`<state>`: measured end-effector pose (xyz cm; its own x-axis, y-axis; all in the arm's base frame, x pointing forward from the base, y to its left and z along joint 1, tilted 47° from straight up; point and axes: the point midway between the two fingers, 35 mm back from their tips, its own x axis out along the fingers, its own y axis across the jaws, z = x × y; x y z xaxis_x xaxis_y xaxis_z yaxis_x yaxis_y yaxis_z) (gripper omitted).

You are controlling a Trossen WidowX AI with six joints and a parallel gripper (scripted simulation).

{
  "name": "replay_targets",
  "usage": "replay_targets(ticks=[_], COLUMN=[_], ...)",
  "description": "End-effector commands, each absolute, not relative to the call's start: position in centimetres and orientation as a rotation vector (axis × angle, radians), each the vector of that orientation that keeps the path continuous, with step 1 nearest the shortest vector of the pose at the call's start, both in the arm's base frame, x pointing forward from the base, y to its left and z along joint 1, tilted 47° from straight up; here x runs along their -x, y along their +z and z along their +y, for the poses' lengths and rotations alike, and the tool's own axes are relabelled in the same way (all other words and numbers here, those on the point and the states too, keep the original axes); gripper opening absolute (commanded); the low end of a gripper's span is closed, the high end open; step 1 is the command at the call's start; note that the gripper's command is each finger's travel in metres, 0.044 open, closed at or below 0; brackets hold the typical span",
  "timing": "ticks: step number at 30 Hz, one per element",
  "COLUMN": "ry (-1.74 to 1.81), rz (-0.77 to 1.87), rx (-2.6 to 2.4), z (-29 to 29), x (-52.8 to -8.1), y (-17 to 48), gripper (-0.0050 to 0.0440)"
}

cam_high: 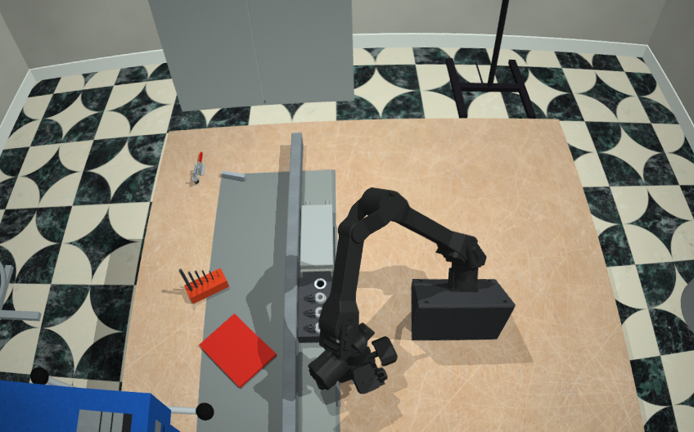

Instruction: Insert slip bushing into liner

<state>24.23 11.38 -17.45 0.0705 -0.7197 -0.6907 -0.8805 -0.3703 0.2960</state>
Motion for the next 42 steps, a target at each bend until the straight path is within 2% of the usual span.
replay_targets(ticks=[1,6,8,10,11,17,24,33,42], ry=[1.178,1.178,1.178,1.178,1.178,1.188,1.167,1.165,1.104], rz=[1.613,1.613,1.613,1.613,1.613,1.625,1.589,1.587,1.624], rx=[2.142,2.142,2.142,2.142,2.142,2.149,2.130,2.126,2.093], z=[11.7,11.7,11.7,11.7,11.7,11.4,14.2,16.0,14.1], x=[-24.6,-24.6,-24.6,-24.6,-24.6,-24.3,-24.9,-24.6,-24.9], y=[-17.1,-17.1,-17.1,-17.1,-17.1,-17.2,-15.1,-13.4,-11.7], gripper=[0.0074,0.0074,0.0026,0.0026,0.0002,-0.0002,-0.0005,-0.0050,-0.0050])
